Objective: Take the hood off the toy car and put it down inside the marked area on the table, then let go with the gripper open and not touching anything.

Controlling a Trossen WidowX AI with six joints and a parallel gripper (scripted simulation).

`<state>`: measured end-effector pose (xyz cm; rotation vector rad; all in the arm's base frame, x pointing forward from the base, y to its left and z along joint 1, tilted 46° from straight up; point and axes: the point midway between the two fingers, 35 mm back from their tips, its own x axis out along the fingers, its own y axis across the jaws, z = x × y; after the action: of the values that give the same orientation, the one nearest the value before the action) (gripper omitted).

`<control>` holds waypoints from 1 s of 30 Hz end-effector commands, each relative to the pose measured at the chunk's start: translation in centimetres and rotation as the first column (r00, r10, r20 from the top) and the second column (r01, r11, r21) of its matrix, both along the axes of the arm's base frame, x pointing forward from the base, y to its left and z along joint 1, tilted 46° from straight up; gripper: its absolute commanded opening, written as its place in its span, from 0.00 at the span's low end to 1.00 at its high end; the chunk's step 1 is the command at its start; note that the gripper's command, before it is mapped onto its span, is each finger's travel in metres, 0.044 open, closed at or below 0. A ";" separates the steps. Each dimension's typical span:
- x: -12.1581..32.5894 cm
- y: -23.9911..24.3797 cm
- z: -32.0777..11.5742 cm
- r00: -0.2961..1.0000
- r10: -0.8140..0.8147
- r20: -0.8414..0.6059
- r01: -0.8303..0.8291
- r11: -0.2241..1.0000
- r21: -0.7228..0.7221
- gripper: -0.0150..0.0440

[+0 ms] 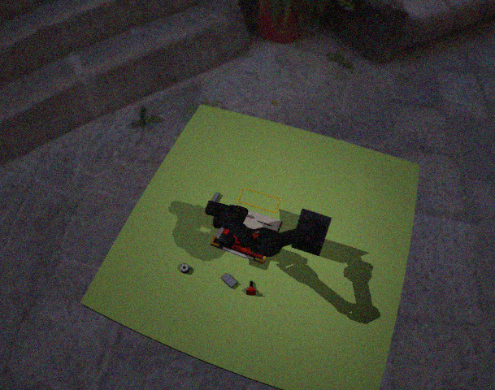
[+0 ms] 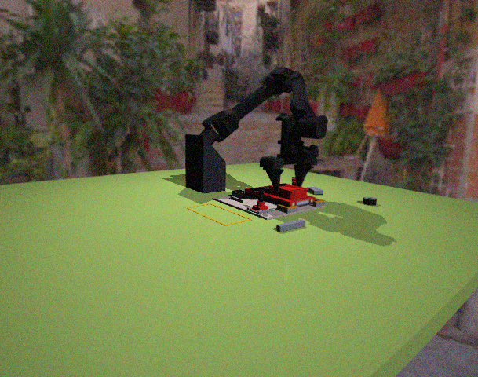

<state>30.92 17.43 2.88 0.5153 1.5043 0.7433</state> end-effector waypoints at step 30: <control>0.0 0.2 -0.1 1.000 0.000 0.000 0.000 1.000 0.001 0.41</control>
<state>30.86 17.77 2.56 0.5186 1.5069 0.7421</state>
